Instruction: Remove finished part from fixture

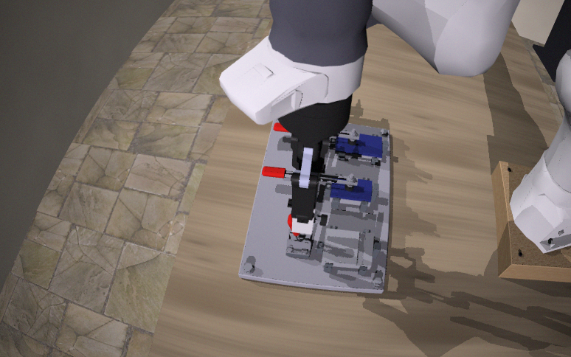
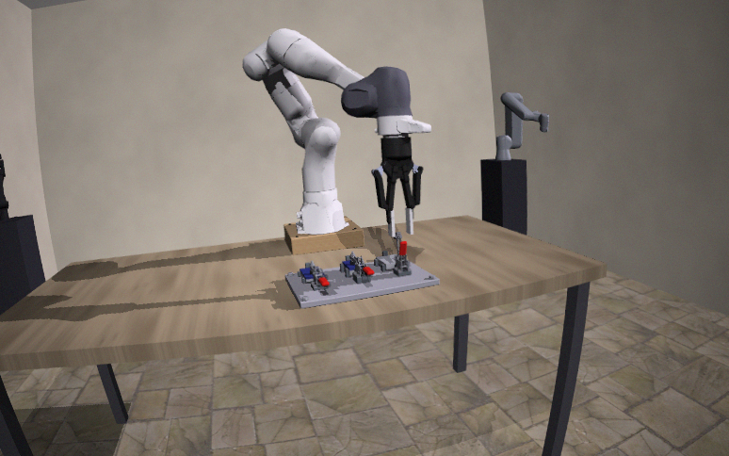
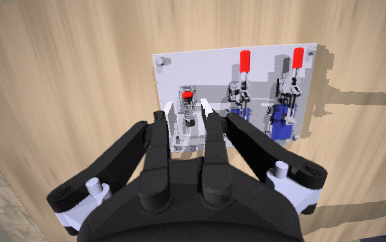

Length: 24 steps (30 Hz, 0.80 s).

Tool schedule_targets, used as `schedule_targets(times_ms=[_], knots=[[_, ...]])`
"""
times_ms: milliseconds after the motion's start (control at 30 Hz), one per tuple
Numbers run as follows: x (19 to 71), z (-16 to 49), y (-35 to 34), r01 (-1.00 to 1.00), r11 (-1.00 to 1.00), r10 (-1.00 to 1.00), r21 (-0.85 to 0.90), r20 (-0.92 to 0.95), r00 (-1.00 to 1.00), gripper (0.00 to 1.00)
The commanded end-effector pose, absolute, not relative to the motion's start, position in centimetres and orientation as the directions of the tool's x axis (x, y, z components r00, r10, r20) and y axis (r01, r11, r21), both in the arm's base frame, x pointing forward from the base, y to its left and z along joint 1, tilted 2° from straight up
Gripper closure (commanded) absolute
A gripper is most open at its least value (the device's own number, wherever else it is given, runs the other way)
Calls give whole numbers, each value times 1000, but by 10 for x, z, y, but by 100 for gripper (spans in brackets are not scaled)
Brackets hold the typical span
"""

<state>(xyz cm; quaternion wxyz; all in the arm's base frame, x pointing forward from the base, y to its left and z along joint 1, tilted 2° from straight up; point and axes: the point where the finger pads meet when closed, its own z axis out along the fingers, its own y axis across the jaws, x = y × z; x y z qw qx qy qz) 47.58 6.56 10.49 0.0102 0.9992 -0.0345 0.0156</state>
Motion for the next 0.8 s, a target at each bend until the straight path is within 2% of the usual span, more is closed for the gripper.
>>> schedule_targets(times_ms=[0,267,300,767], knots=[[476,106,65,-68,-998,-67,18,31,997,72],[476,106,65,-68,-998,-67,18,31,997,72],[476,106,65,-68,-998,-67,18,31,997,42],[476,101,65,-68,-998,-67,18,31,997,42]])
